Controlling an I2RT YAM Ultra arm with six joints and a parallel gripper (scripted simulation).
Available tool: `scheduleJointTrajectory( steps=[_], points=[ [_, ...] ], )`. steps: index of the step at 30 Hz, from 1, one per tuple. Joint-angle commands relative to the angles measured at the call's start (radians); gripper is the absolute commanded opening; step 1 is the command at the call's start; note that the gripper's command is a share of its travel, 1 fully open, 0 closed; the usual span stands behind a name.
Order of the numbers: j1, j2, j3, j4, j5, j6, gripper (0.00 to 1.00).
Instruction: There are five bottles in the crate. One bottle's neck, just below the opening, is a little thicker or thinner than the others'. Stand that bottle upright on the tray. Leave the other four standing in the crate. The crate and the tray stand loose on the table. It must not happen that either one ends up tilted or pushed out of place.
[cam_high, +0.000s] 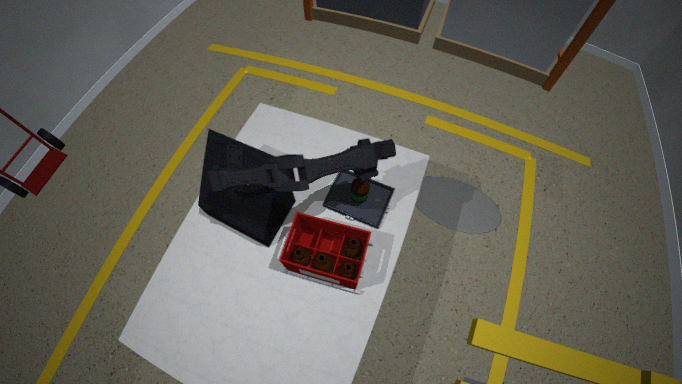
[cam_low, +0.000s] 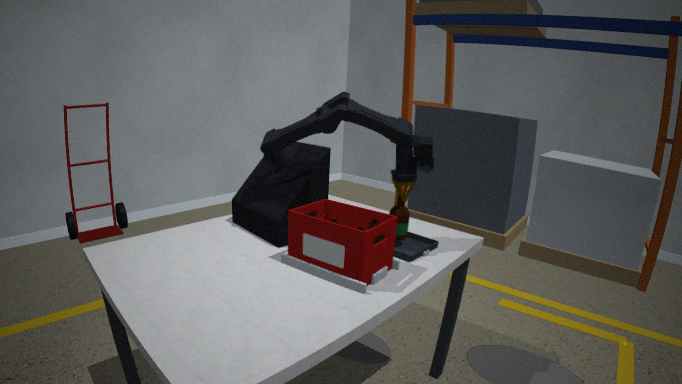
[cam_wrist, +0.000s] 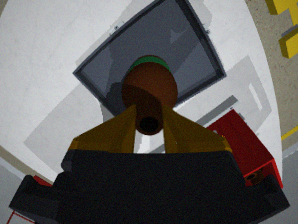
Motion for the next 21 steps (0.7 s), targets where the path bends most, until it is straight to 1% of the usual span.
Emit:
scheduleJointTrajectory(
  steps=[1, 21],
  points=[
    [0.022, -0.022, -0.007, 0.034, 0.0, -0.01, 0.0],
    [0.02, -0.021, -0.011, 0.044, 0.001, -0.011, 0.0]
  ],
)
